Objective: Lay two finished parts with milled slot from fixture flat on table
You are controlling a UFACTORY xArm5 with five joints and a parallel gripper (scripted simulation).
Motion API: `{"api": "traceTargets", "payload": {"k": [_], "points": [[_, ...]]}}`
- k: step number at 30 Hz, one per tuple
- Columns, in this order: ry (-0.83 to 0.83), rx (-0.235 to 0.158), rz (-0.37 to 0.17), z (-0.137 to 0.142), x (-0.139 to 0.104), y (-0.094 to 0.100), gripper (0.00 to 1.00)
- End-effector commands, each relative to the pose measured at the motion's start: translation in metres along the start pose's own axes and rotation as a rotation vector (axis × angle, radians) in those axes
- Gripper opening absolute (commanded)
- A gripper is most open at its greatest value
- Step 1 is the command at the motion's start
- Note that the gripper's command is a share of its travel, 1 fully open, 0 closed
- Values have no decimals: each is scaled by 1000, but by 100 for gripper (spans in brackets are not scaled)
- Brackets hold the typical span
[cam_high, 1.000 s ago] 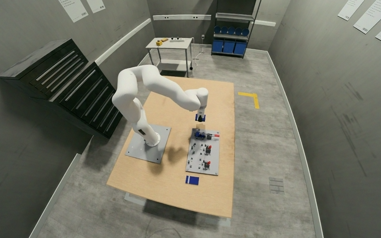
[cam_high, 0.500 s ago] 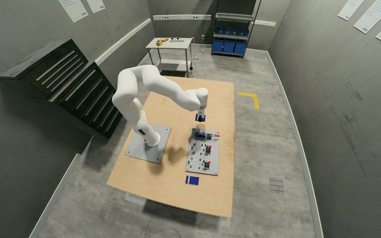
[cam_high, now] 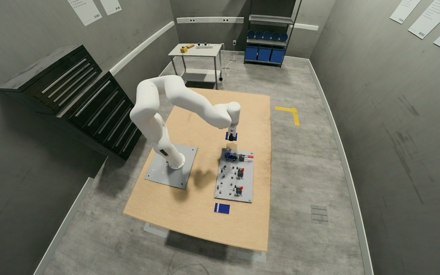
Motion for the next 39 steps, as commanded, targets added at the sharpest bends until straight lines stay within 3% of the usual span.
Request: {"api": "traceTargets", "payload": {"k": [1,39], "points": [[0,-3,-3,1,-1,-5,0],[0,-3,-3,1,-1,-73,0]]}}
Point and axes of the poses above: the point where the finger pads meet when closed, its own y axis back along the fingers, its own z axis across the jaws, x = y × z, the point moved 8 cm from there along y, back along the fingers, and after that the axes turned 13 degrees about -y, right-handed, at the moved point
